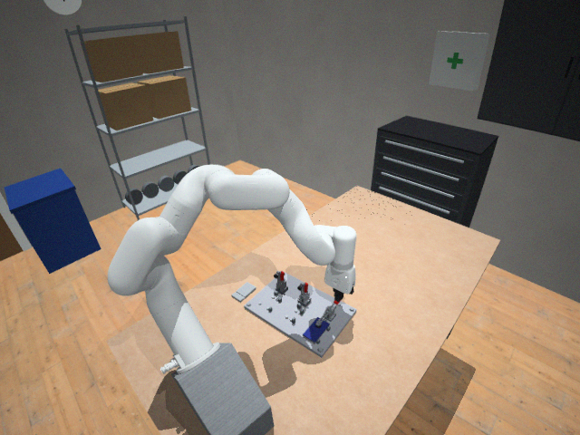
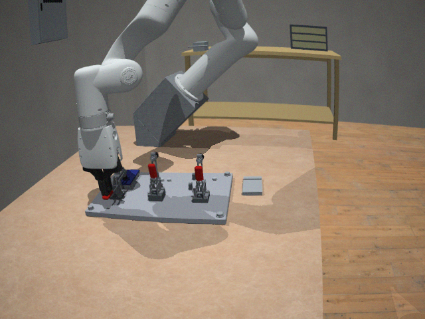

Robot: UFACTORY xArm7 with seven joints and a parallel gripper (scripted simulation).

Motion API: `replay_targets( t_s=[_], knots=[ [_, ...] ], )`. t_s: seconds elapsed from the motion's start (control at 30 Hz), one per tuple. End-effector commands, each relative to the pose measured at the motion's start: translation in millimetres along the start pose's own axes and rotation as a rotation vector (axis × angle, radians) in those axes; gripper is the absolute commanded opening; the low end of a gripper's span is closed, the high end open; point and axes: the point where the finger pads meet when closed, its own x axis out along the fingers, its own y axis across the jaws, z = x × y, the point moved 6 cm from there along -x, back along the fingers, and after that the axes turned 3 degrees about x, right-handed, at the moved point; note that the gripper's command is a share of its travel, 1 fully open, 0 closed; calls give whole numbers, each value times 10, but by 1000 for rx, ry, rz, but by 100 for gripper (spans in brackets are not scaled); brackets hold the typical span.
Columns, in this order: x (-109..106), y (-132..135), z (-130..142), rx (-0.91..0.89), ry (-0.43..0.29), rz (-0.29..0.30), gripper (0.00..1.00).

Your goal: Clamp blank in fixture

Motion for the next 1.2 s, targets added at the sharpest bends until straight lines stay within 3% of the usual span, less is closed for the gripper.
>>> replay_targets(
  t_s=[0.0, 0.67, 1.17],
  knots=[
    [12, 10, 4, 2, 0, 1, 0],
    [-28, 10, 4, 2, 0, 1, 0],
    [-490, 10, 4, 2, 0, 1, 0]
  ],
)
